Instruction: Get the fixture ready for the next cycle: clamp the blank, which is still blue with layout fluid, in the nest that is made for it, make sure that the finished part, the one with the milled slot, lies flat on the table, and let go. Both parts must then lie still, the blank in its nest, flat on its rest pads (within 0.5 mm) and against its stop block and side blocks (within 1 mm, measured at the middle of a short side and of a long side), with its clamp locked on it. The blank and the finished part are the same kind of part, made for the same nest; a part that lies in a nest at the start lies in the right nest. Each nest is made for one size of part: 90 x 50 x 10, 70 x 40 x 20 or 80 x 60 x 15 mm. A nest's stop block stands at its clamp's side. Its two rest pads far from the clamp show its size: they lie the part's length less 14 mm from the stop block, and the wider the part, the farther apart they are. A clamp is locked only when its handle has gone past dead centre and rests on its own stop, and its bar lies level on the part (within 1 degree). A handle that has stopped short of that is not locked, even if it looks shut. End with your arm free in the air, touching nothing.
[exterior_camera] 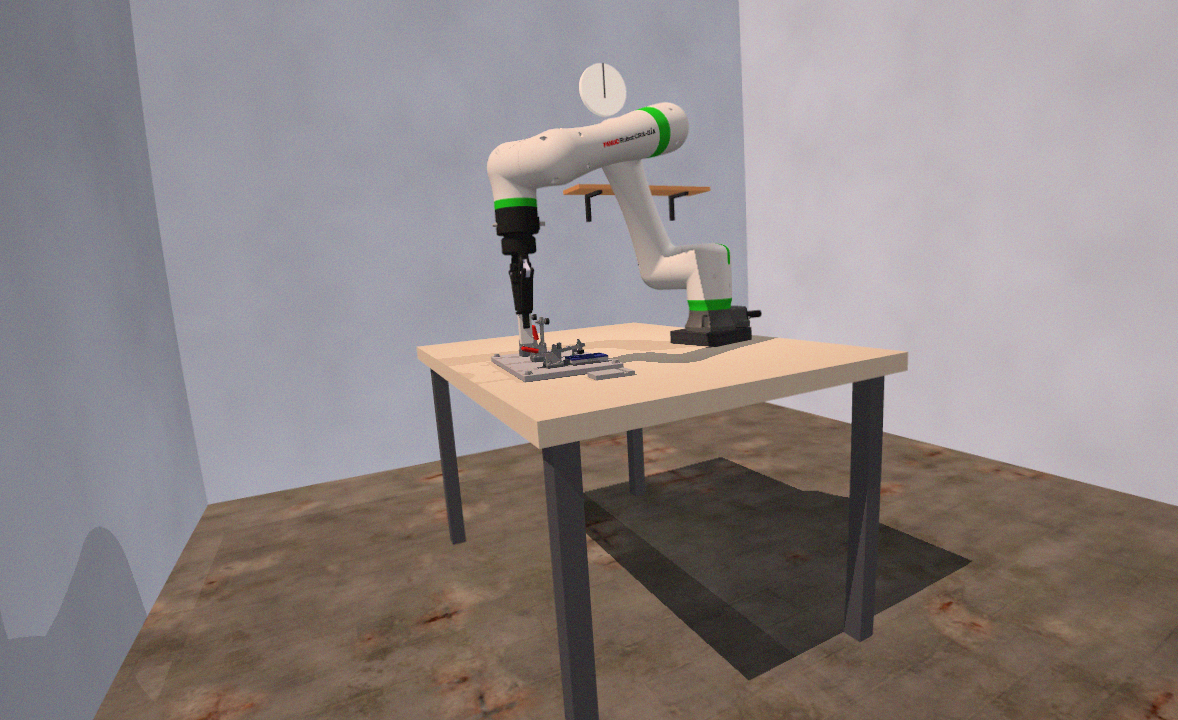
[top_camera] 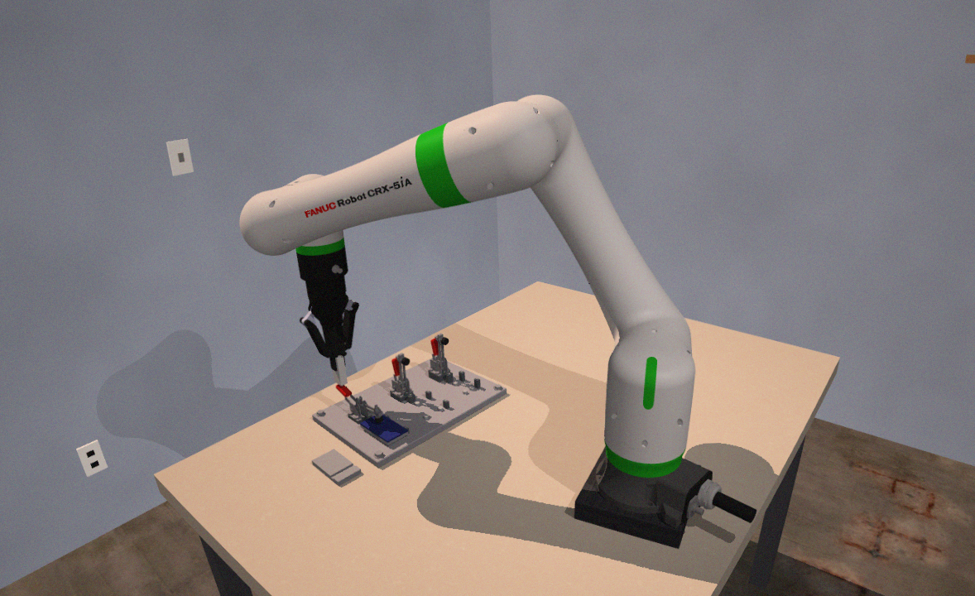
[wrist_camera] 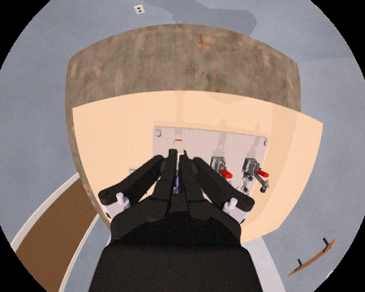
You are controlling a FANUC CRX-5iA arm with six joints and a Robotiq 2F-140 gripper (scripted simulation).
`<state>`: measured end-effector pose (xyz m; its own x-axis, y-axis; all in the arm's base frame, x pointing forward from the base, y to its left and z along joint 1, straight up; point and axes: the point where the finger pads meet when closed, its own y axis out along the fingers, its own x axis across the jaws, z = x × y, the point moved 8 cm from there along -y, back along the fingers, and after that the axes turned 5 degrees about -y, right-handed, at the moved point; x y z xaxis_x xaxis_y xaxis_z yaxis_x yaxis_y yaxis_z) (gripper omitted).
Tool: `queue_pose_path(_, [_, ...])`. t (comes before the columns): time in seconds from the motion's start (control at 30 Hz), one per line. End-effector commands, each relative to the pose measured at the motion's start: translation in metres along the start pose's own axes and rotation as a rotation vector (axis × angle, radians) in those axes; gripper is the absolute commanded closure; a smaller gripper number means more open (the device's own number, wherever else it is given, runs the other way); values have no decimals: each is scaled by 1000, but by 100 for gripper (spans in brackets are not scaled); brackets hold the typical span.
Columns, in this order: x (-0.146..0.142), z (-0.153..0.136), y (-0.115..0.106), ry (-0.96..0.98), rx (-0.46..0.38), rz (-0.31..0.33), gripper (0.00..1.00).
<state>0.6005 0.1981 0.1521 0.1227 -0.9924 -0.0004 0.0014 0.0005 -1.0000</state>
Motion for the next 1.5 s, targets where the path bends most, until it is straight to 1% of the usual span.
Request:
queue_pose_path(0.0, [0, 0, 0, 0, 0, 0, 100])
queue_pose_path(0.5, [0, -2, 0, 0, 0, 0, 100])
queue_pose_path(1.0, [0, -2, -11, 0, 0, 0, 100])
queue_pose_path(1.47, [0, -2, -11, 0, 0, 0, 100])
